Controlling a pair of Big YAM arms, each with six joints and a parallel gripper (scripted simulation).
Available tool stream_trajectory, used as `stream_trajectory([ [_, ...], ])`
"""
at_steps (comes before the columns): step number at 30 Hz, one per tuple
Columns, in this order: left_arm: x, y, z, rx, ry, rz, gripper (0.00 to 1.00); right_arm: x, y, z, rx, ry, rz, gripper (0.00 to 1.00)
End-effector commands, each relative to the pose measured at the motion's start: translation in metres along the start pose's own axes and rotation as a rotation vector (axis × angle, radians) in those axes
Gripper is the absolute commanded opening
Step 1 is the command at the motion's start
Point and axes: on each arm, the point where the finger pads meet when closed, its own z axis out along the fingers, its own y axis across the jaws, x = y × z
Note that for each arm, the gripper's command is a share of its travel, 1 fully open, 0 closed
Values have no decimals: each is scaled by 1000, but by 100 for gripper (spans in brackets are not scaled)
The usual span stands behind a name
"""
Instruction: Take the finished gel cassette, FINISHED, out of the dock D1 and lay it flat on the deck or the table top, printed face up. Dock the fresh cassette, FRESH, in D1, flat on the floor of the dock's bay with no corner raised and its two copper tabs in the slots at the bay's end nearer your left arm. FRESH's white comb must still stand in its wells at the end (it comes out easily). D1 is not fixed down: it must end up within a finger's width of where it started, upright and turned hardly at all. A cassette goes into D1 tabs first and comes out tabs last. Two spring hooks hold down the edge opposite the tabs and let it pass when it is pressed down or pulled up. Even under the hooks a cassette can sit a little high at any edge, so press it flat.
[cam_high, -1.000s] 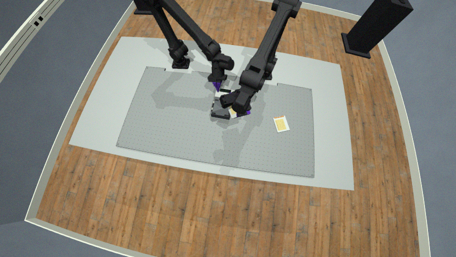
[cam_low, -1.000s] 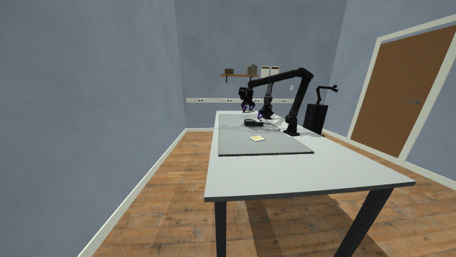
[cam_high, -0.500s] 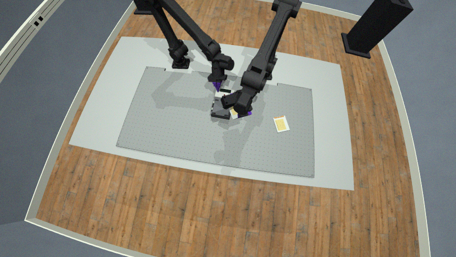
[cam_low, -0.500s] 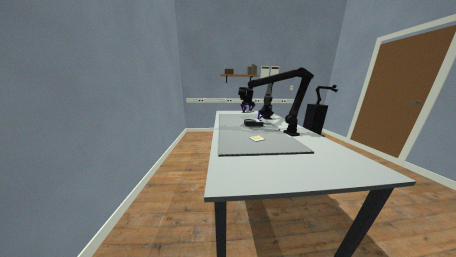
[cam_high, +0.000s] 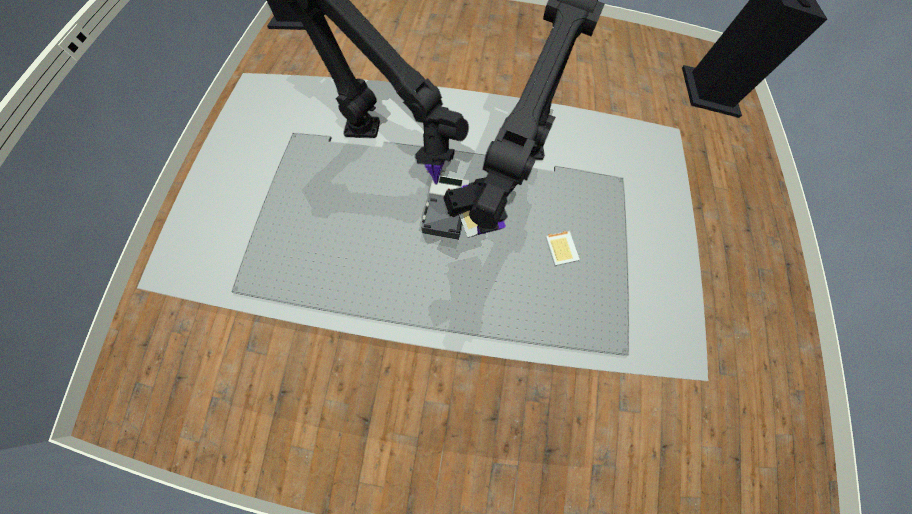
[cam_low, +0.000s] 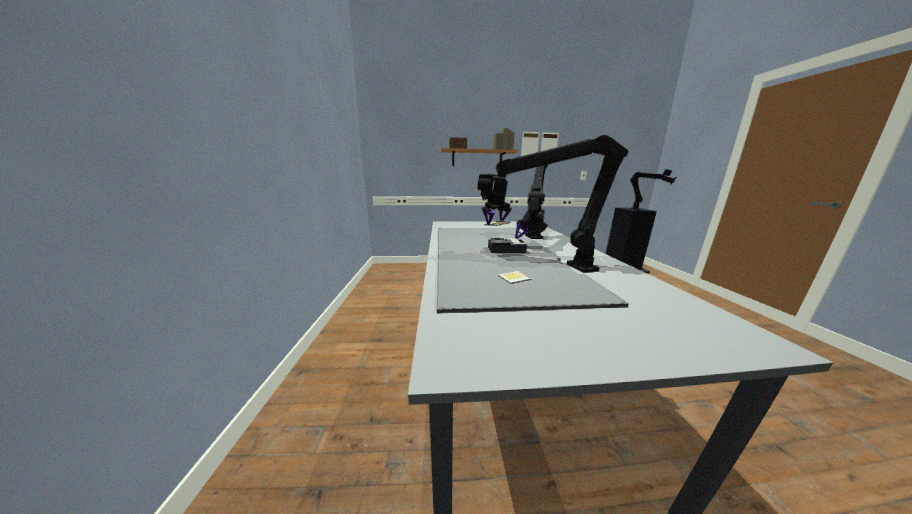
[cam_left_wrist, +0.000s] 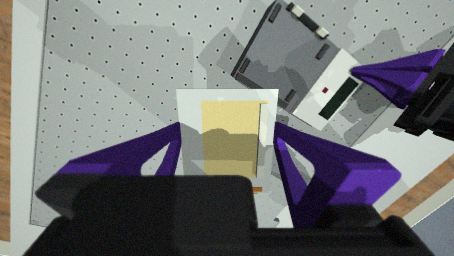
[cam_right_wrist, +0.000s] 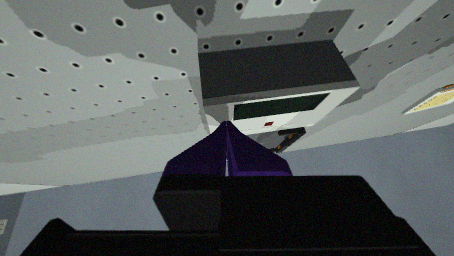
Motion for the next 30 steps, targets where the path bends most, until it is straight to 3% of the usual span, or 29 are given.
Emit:
stream_trajectory([
  [1, -6, 6, -19, -26, -27, 9, 0, -41, 43, 38, -123, -93, -69, 0],
  [8, -6, 6, -19, -26, -27, 9, 0, -41, 43, 38, -123, -93, -69, 0],
  [23, -42, -48, 18, 68, -109, 493, 0, -41, 43, 38, -123, -93, -69, 0],
  [30, -52, -67, 31, 74, -117, 530, 0, -41, 43, 38, -123, -93, -69, 0],
])
